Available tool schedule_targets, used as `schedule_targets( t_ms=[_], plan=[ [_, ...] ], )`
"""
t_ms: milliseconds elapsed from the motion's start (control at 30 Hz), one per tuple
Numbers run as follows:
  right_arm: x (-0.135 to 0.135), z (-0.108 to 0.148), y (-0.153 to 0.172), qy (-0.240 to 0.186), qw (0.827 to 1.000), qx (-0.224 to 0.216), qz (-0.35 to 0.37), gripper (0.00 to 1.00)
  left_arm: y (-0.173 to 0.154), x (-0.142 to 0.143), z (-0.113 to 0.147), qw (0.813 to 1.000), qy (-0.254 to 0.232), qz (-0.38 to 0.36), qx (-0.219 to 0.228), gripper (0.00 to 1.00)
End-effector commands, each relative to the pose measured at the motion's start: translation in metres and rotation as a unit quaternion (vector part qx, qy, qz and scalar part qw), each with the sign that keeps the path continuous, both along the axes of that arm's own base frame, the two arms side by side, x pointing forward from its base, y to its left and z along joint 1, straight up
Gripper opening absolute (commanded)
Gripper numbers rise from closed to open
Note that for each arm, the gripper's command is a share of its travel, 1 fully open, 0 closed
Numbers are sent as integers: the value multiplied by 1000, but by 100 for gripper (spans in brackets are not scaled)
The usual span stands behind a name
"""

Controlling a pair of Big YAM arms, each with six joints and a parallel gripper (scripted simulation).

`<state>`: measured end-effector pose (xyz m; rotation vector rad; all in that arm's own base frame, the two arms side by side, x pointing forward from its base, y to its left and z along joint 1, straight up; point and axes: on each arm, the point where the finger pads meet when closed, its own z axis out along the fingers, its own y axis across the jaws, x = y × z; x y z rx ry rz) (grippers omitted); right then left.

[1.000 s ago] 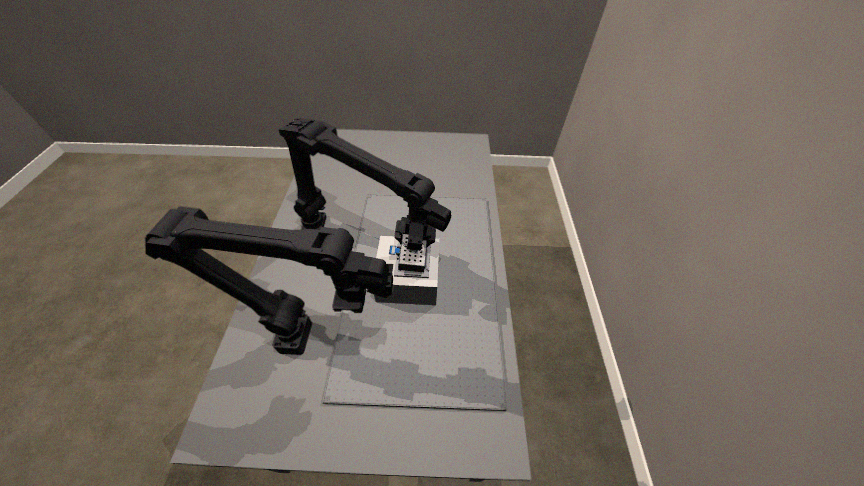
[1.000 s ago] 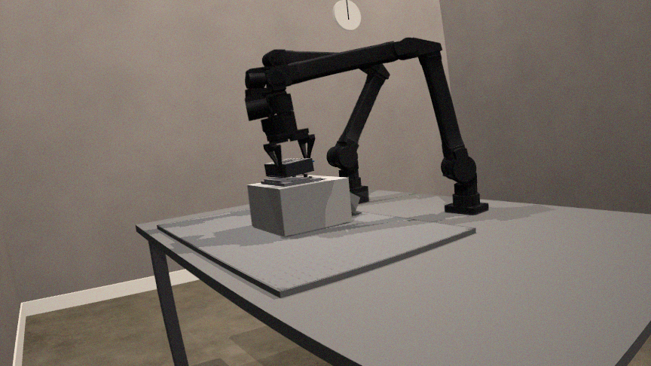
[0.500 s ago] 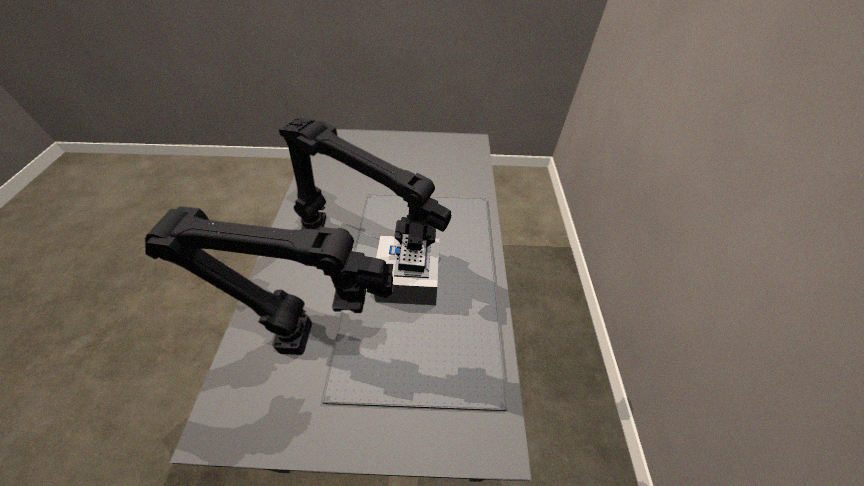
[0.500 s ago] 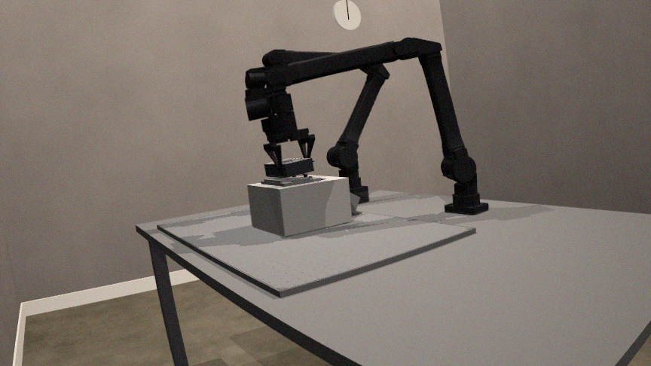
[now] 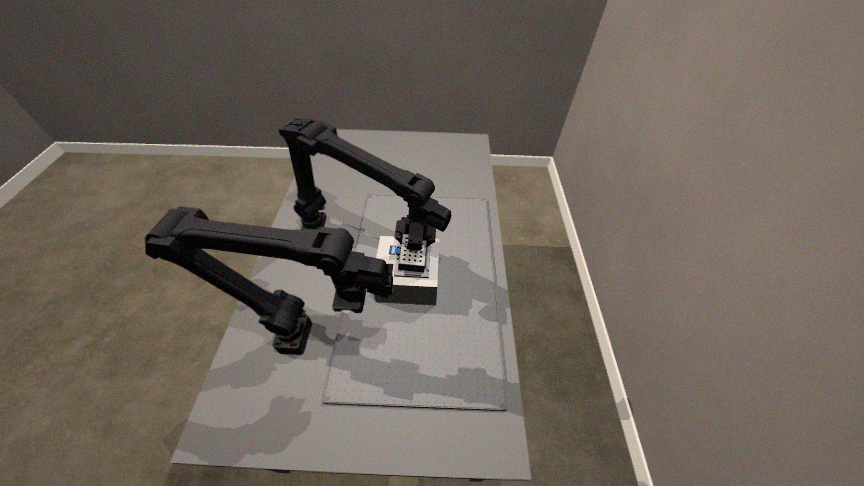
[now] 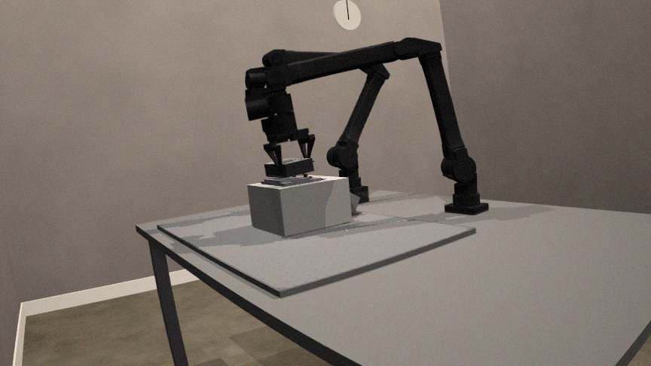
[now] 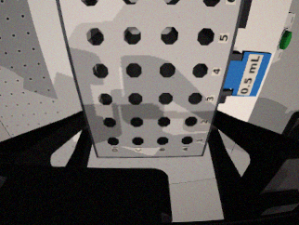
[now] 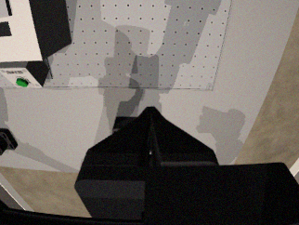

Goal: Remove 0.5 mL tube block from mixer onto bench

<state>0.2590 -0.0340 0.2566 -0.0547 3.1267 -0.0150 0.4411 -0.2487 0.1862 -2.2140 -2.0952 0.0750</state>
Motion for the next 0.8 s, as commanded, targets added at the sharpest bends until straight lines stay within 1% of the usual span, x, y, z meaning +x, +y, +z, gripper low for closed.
schedule_targets(
  t_ms=[0, 300, 433, 767],
  plan=[
    [12, 22, -1, -37, 999, -5, 8, 0, -16, 15, 56, 998, -53, -1, -35, 0],
    [12, 22, -1, -36, 999, -5, 8, 0, -16, 11, 64, 998, -59, -1, -33, 0],
    [12, 22, -1, -35, 999, -5, 8, 0, -7, 15, 66, 998, -59, 1, -33, 0],
    [12, 21, -1, -34, 999, -5, 8, 0, -3, 13, 72, 997, -63, 5, -35, 0]
  ],
)
